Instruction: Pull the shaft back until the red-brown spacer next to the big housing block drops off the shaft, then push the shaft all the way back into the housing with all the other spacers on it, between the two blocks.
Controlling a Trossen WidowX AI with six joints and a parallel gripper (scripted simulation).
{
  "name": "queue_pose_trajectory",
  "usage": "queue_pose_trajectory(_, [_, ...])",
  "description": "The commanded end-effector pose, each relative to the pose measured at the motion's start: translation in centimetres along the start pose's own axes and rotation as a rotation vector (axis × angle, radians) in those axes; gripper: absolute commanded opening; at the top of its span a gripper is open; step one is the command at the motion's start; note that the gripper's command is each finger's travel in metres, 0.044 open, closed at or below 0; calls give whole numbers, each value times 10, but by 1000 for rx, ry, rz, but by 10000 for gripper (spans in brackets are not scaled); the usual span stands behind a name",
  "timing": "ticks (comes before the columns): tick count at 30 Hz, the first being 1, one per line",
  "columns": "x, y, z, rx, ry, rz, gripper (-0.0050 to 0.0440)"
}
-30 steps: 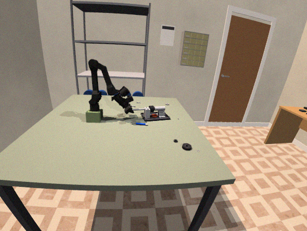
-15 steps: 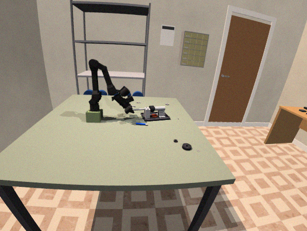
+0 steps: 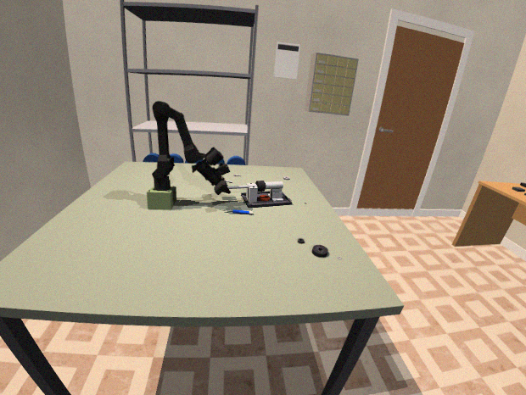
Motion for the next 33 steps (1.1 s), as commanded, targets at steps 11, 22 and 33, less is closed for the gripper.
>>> queue_pose_trajectory(11, [-17, -3, -1, 3, 6, -38, -50])
queue_pose_trajectory(22, [-19, -5, -1, 4, 6, -38, -50])
queue_pose_trajectory(33, [-21, -5, -1, 4, 6, -41, -50])
Point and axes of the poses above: the point midway between the two fingers, 35 mm back from their tips, its own y axis back along the fingers, its own z axis across the jaws, x = y × z, the point moved 3 cm from there along y, back along the fingers, and after that the axes turned 1 degree about -y, right-handed, at the moved point
